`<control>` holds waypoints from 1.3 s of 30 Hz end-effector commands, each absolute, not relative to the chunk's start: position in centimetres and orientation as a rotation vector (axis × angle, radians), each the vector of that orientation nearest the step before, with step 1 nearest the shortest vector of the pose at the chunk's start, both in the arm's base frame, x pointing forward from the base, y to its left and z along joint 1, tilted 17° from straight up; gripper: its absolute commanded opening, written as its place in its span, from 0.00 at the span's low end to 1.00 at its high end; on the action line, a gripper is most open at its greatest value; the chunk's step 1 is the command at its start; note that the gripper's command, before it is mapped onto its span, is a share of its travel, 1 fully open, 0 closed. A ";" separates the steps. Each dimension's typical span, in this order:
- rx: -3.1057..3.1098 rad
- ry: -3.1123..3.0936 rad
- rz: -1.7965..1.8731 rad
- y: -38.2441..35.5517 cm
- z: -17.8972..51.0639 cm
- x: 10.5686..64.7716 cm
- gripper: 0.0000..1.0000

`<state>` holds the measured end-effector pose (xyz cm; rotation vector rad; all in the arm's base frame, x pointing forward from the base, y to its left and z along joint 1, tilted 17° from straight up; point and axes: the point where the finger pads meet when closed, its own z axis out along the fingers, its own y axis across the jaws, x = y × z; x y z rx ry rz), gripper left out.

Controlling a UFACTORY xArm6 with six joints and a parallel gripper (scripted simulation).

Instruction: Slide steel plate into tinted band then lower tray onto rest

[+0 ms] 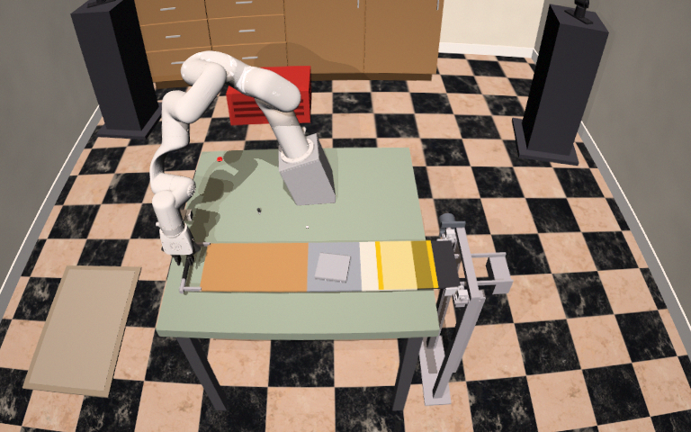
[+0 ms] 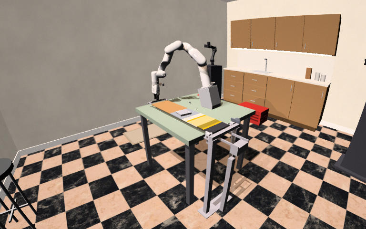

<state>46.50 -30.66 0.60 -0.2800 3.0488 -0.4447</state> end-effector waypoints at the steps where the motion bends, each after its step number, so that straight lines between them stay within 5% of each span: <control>1: -0.280 3.045 -0.447 -30.7 0.8 46.6 0.41; 39: -0.280 3.045 -0.447 -31.7 -2.7 46.9 0.41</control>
